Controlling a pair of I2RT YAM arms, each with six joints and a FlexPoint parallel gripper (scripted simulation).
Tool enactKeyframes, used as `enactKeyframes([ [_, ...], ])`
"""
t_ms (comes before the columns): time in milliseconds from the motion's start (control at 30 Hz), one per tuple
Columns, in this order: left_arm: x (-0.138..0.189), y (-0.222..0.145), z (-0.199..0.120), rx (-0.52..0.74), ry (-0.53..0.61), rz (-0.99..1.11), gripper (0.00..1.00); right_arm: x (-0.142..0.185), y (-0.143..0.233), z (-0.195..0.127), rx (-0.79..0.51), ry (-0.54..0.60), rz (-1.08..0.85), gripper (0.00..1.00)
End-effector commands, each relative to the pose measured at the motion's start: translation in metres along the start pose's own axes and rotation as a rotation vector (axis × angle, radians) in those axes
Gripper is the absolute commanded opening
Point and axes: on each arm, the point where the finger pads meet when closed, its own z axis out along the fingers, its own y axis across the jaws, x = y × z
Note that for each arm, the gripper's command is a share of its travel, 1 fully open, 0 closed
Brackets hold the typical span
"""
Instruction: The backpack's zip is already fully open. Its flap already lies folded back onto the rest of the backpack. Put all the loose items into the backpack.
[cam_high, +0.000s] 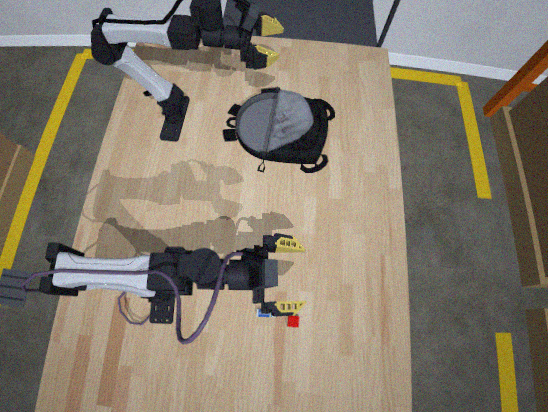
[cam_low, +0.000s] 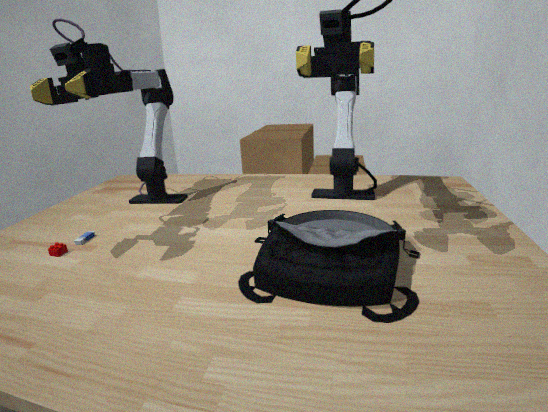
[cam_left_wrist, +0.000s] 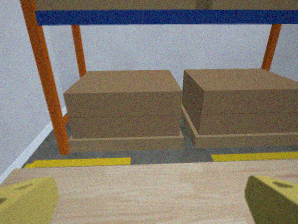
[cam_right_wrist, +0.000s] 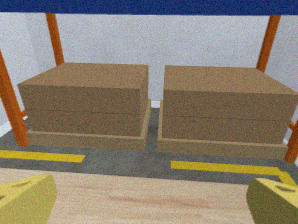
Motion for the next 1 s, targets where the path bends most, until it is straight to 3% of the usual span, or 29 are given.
enactKeyframes([
  [0,-0.0082,-0.0001,-0.0022,0.001,-0.022,-0.001,1.0,-0.0064,-0.0002,-0.0018,0.001,-0.016,-0.001,1.0],
  [533,-0.0082,-0.0001,-0.0022,0.001,-0.022,-0.001,1.0,-0.0064,-0.0002,-0.0018,0.001,-0.016,-0.001,1.0],
  [567,-0.0082,-0.0001,-0.0022,0.001,-0.022,-0.001,0.9,-0.0064,-0.0002,-0.0018,0.001,-0.016,-0.001,0.9],
  [967,-0.0081,-0.0001,-0.0022,0.001,-0.022,-0.001,0.9,-0.0064,-0.0002,-0.0018,0.001,-0.016,-0.001,0.9],
])
